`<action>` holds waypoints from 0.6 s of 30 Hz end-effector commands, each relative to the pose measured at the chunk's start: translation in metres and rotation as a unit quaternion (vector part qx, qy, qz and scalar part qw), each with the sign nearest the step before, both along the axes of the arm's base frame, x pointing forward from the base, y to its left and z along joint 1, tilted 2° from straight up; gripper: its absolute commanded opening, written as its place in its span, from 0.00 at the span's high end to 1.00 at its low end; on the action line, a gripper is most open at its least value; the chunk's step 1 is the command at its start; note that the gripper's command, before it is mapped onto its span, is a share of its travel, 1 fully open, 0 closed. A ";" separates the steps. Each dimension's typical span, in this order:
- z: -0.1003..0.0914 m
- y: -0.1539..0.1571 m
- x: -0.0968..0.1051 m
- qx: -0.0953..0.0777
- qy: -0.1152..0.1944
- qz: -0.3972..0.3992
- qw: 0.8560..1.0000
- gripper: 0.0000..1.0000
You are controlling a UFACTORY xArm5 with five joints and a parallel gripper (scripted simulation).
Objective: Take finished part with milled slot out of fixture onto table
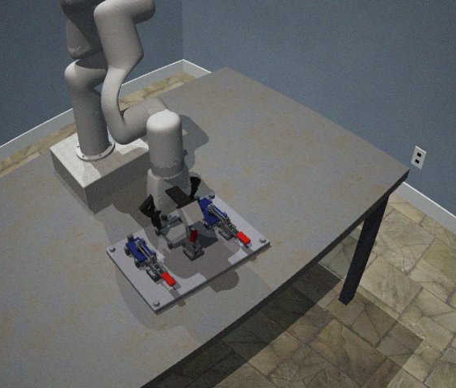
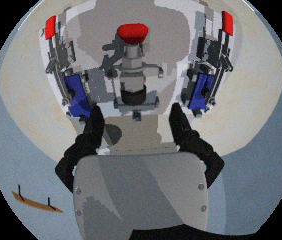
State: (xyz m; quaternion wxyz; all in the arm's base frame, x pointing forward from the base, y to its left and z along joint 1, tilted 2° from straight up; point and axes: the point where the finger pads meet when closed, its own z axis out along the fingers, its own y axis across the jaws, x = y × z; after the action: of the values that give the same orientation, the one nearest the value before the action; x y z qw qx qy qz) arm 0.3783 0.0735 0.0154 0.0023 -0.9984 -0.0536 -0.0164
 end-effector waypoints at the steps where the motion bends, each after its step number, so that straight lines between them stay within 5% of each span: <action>1: -0.005 0.000 0.002 0.000 -0.002 0.000 1.000 0.00; 18: -0.010 0.000 0.002 0.000 -0.002 0.000 1.000 0.00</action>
State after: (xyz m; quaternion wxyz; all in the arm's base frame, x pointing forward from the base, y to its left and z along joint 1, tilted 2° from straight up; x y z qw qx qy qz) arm 0.3792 0.0736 0.0049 0.0023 -0.9984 -0.0536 -0.0168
